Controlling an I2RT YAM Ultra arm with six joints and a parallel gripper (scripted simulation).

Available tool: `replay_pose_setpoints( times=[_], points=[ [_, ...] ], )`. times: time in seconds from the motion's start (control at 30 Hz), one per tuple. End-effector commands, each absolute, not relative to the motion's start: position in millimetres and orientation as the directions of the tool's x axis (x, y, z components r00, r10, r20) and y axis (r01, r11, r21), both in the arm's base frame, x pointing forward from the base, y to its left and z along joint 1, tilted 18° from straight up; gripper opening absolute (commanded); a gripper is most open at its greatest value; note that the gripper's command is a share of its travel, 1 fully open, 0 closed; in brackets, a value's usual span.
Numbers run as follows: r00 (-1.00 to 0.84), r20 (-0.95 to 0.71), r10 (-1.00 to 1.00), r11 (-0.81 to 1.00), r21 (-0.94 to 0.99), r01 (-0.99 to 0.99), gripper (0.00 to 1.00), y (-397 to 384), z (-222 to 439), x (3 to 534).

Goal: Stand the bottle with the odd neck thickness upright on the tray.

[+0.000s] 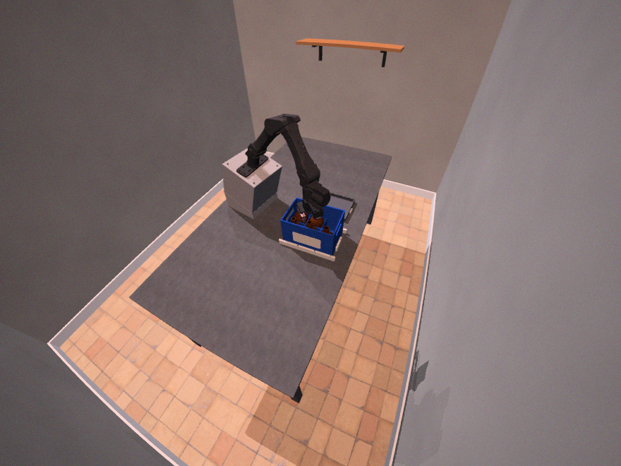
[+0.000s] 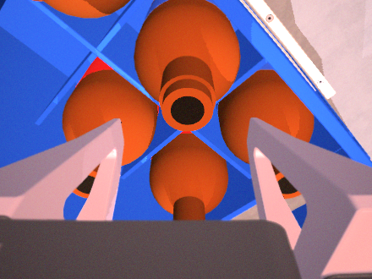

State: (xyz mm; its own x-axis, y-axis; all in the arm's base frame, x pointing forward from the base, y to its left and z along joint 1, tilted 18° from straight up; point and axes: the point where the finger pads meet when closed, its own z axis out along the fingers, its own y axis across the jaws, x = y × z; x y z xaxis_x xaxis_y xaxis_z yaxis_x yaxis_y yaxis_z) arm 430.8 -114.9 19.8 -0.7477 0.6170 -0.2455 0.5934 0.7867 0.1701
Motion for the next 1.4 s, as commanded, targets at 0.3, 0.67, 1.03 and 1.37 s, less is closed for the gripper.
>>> replay_pose_setpoints(
  times=[0.3,0.67,1.03,1.37],
  points=[
    [-0.741,-0.267,0.616,0.787,0.170,0.593,0.61,-118.7,21.0,436.3],
    [-0.747,-0.247,0.617,0.787,0.162,0.595,0.61,-115.7,7.8,432.6],
    [-0.744,-0.271,0.611,0.791,0.172,0.587,0.61,-114.5,6.7,441.8],
    [-0.740,-0.271,0.615,0.788,0.172,0.591,0.61,-116.7,-0.7,442.9]
  ],
)
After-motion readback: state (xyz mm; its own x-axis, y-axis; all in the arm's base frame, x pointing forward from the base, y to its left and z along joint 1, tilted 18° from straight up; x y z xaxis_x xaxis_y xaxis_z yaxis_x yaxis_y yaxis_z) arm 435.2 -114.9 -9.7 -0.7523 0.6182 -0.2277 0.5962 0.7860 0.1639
